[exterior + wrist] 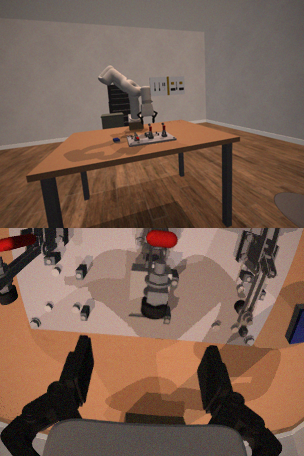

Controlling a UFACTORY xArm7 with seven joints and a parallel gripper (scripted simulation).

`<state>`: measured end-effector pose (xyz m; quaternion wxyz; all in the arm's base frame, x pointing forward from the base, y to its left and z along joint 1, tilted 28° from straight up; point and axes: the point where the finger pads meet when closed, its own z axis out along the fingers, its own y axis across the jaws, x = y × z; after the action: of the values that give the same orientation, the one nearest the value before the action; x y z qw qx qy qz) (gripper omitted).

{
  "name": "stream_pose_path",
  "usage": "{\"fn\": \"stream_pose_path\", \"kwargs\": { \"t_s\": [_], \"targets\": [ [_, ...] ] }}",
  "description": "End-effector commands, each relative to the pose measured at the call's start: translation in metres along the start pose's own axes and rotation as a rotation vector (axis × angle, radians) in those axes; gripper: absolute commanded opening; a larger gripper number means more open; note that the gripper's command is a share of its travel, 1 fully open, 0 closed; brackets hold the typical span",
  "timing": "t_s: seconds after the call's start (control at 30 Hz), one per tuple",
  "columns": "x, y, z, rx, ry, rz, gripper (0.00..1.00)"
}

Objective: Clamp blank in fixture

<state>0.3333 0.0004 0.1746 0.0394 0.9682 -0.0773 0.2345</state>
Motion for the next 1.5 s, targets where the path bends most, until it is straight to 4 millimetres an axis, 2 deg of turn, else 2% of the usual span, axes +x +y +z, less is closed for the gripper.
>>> {"fn": "stream_pose_path", "kwargs": {
  "t_s": [0.0, 0.33, 0.7, 1.47],
  "targets": [
    [-0.005, 0.0, -0.001, 0.0, 0.003, 0.0, 0.99],
    [-0.005, 0.0, 0.009, 0.0, 0.003, 0.0, 0.99],
    [-0.005, 0.0, 0.047, 0.0, 0.003, 0.0, 0.99],
    [-0.005, 0.0, 0.052, 0.0, 0.003, 0.0, 0.99]
  ]
}}
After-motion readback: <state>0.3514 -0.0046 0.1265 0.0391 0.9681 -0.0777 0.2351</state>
